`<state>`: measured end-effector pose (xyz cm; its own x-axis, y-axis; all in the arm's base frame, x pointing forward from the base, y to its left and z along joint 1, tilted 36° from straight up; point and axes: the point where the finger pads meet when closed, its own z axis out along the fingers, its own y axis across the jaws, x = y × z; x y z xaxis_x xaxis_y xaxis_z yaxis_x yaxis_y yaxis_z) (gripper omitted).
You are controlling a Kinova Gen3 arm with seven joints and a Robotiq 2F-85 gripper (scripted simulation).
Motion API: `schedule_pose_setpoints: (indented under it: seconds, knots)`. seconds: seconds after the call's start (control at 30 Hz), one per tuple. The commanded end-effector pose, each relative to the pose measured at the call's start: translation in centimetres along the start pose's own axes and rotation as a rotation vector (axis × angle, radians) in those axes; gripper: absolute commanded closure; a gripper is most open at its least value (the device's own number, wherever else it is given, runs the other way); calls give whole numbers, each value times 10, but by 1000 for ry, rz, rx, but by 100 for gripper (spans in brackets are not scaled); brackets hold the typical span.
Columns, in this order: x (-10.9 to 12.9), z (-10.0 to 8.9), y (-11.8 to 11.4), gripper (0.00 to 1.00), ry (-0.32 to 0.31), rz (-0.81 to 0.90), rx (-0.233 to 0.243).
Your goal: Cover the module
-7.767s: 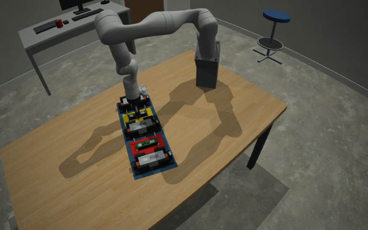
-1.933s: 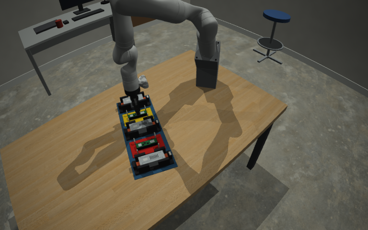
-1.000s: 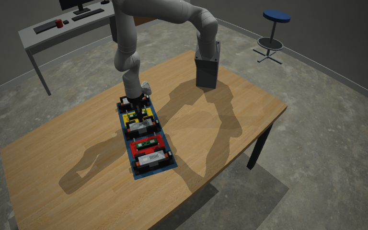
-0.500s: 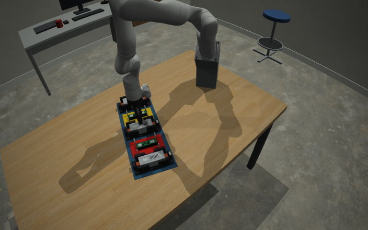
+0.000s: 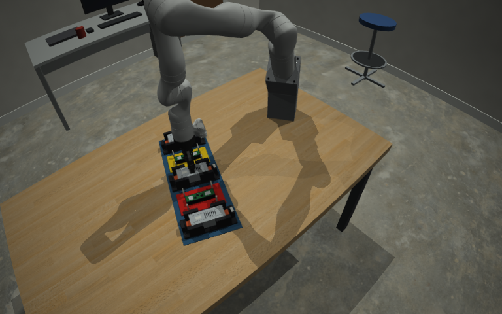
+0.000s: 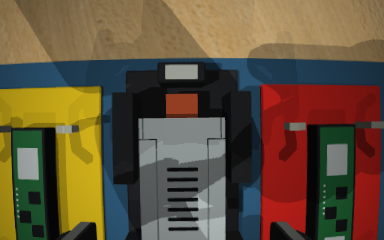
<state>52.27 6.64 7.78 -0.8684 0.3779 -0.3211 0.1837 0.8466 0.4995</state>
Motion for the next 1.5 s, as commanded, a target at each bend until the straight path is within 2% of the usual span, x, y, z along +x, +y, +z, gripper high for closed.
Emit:
schedule_pose_setpoints:
  seconds: [0.0,0.2,0.5,0.77,1.07,1.47]
  knots:
    - [1,6,0,0,1,-12,3]
    - [2,6,0,0,3,-5,0]
    - [1,16,0,0,1,-12,3]
    - [2,16,1,0,4,-5,-1]
    - [1,26,0,0,1,-12,3]
    - [2,31,0,0,3,-8,2]
